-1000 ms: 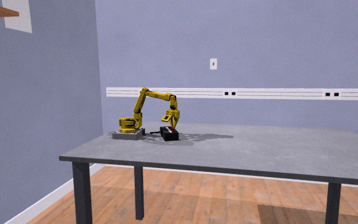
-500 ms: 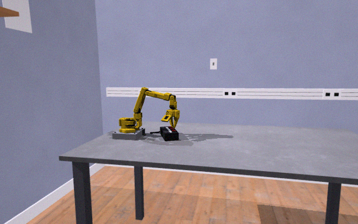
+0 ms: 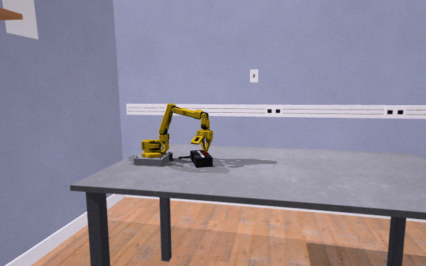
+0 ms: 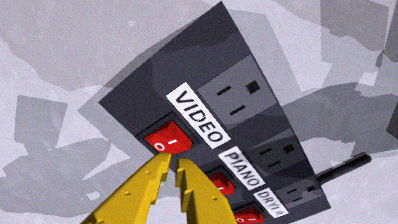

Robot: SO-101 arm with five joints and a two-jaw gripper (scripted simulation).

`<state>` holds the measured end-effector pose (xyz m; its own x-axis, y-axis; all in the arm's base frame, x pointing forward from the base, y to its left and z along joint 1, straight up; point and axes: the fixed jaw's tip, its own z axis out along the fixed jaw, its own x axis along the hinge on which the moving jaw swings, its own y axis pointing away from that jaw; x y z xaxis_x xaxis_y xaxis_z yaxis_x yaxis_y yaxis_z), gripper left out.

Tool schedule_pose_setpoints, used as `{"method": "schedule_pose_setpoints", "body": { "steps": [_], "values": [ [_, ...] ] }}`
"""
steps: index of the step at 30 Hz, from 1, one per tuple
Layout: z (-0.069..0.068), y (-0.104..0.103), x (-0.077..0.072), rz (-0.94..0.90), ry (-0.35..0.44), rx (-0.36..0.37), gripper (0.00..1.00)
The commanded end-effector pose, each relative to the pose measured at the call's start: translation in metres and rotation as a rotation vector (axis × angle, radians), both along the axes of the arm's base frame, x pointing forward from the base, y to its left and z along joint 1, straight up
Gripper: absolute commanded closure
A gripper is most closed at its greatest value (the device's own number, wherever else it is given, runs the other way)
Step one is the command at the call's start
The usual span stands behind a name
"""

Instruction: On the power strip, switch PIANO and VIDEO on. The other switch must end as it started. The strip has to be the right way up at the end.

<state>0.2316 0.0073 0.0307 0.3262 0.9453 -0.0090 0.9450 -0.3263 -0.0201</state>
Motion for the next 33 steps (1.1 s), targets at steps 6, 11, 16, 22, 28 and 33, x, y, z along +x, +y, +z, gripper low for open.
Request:
{"method": "schedule_pose_setpoints", "body": {
  "steps": [6,11,16,22,28,33],
  "values": [
    [0.0028,-0.0013,0.0006,0.001,-0.019,0.002,1.00],
    [0.0019,-0.0013,0.0006,0.001,-0.019,0.002,1.00],
    [-0.0001,-0.0013,0.0006,0.001,-0.019,0.002,1.00],
    [-0.0021,-0.0013,0.0006,0.001,-0.019,0.002,1.00],
    [-0.0044,-0.0013,0.0006,0.001,-0.019,0.002,1.00],
    [-0.0051,-0.0013,0.0006,0.001,-0.019,0.002,1.00]
  ]
}}
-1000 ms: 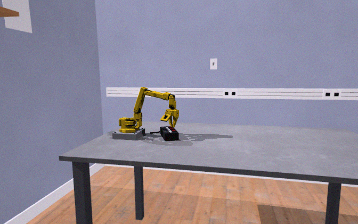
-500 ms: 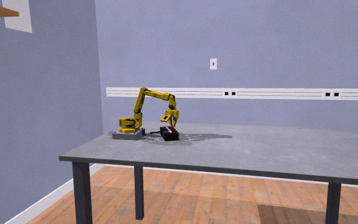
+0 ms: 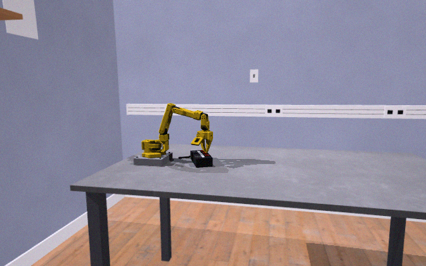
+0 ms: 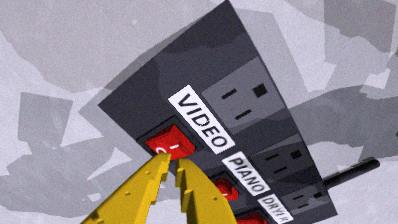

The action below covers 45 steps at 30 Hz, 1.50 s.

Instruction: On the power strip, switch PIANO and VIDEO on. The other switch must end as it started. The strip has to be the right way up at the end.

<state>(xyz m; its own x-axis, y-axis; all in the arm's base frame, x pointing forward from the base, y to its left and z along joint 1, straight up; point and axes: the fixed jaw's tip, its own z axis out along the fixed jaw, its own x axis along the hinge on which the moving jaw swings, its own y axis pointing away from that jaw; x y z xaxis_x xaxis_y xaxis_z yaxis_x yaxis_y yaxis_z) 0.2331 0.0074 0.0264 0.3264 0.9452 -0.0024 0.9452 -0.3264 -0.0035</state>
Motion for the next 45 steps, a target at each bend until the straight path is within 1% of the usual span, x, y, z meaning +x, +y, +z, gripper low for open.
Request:
{"method": "schedule_pose_setpoints", "body": {
  "steps": [1,23,33,45],
  "values": [
    [-0.001,-0.001,-0.001,0.001,-0.002,0.001,1.00],
    [-0.004,-0.001,-0.002,0.002,-0.002,0.001,1.00],
    [-0.013,-0.001,-0.004,0.001,-0.002,0.001,1.00],
    [-0.016,-0.002,-0.005,0.001,-0.002,0.001,1.00]
  ]
}}
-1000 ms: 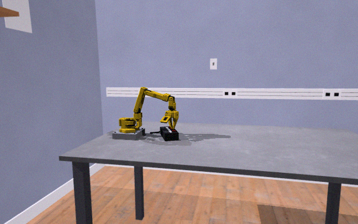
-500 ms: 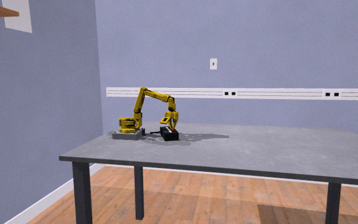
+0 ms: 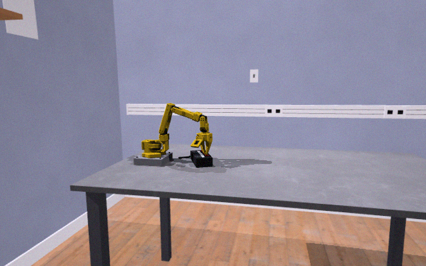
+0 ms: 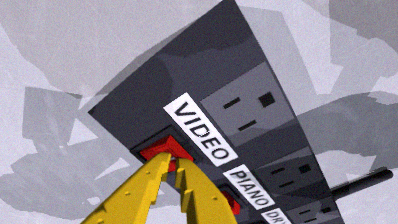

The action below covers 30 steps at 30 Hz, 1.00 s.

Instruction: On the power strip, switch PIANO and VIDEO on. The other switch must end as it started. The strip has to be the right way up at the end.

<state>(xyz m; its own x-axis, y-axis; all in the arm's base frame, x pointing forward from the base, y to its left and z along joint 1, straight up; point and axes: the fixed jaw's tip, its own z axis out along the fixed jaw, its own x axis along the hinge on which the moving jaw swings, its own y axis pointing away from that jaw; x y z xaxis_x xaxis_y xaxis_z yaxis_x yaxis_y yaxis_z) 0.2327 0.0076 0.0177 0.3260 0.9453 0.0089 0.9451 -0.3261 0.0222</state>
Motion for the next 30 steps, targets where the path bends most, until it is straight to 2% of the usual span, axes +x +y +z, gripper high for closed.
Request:
{"method": "schedule_pose_setpoints", "body": {
  "steps": [1,30],
  "values": [
    [-0.0074,-0.0019,-0.0051,0.001,0.026,-0.001,1.00],
    [-0.0133,-0.0023,-0.0091,-0.001,0.026,-0.001,1.00]
  ]
}}
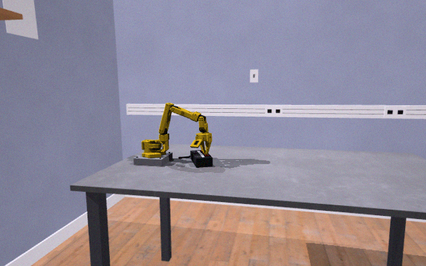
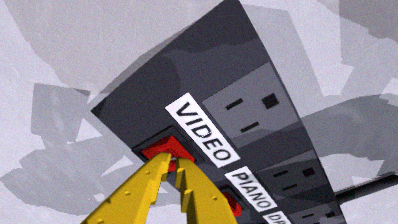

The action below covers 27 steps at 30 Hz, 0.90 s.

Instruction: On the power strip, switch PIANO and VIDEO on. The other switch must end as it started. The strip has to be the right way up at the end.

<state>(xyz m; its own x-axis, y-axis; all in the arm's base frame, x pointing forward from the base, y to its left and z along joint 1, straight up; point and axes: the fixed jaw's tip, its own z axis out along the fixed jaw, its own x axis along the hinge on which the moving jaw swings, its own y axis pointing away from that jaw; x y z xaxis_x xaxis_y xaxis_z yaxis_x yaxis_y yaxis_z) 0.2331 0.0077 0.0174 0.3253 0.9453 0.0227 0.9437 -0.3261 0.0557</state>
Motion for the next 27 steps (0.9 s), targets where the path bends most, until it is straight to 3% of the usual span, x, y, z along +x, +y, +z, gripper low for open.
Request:
{"method": "schedule_pose_setpoints", "body": {
  "steps": [1,27],
  "values": [
    [-0.0133,-0.0025,-0.0097,-0.001,0.063,-0.003,1.00],
    [-0.0207,-0.0032,-0.0150,-0.003,0.063,-0.003,1.00]
  ]
}}
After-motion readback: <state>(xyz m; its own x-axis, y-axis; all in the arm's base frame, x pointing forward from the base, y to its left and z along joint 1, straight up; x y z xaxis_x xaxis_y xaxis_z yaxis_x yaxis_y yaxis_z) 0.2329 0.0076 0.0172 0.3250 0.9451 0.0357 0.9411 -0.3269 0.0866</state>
